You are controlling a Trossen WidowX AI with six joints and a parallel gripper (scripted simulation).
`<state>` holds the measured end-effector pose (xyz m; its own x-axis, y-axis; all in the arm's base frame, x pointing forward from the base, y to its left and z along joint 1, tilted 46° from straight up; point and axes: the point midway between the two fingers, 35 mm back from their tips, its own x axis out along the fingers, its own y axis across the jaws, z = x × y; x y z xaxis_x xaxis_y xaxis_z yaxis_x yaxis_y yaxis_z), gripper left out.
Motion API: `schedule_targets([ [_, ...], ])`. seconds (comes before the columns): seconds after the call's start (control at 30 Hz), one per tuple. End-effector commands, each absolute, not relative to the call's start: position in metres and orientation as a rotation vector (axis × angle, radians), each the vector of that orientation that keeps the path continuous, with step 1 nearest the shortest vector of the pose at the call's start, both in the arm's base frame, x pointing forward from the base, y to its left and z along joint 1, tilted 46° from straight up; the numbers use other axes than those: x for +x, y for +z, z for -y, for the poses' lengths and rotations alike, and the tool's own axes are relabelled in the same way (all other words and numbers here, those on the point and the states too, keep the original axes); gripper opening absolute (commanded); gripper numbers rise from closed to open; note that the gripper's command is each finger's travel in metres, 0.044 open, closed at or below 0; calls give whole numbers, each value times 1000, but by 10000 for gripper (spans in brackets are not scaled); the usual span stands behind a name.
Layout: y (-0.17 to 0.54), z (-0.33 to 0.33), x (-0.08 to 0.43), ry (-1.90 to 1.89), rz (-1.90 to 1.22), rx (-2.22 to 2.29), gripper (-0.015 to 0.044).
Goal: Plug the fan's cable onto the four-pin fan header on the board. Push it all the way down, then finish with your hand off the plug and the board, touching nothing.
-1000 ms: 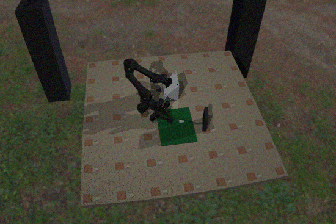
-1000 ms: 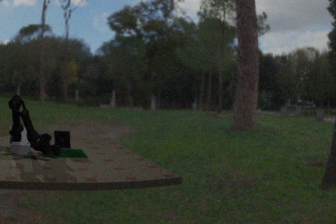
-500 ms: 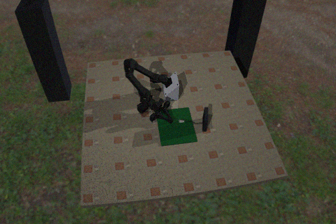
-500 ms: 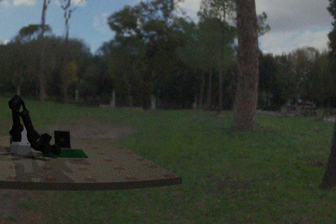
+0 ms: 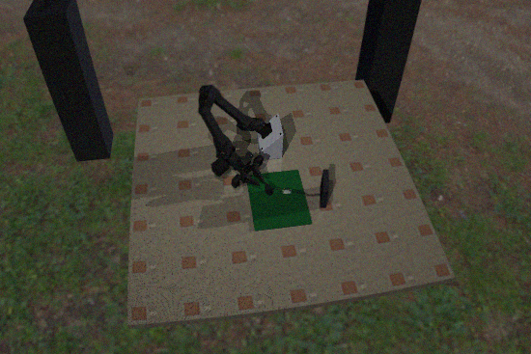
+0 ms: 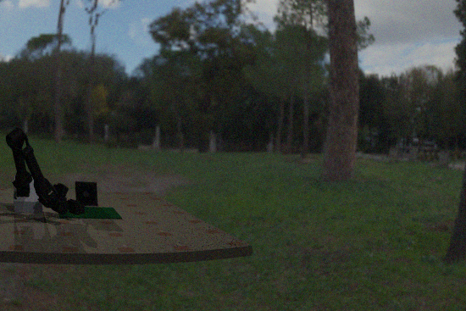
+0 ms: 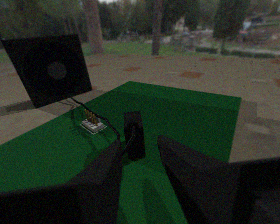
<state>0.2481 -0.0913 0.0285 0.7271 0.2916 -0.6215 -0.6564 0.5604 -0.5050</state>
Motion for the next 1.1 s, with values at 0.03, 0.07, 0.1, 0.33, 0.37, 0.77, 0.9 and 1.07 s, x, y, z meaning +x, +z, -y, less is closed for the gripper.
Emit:
schedule_targets([
  [0.03, 41, 93, 242, 588, -502, -805, 140],
  [0.07, 44, 93, 240, 588, -502, -806, 140],
  [0.1, 46, 93, 238, 588, -502, -806, 140],
  [0.33, 62, 91, 225, 587, -501, -806, 140],
  [0.37, 65, 91, 223, 587, -501, -806, 140],
  [0.77, 92, 82, 200, 581, -494, -804, 140],
  [0.9, 88, 79, 200, 603, -541, -762, 245],
  [1.07, 81, 74, 201, 639, -639, -685, 376],
])
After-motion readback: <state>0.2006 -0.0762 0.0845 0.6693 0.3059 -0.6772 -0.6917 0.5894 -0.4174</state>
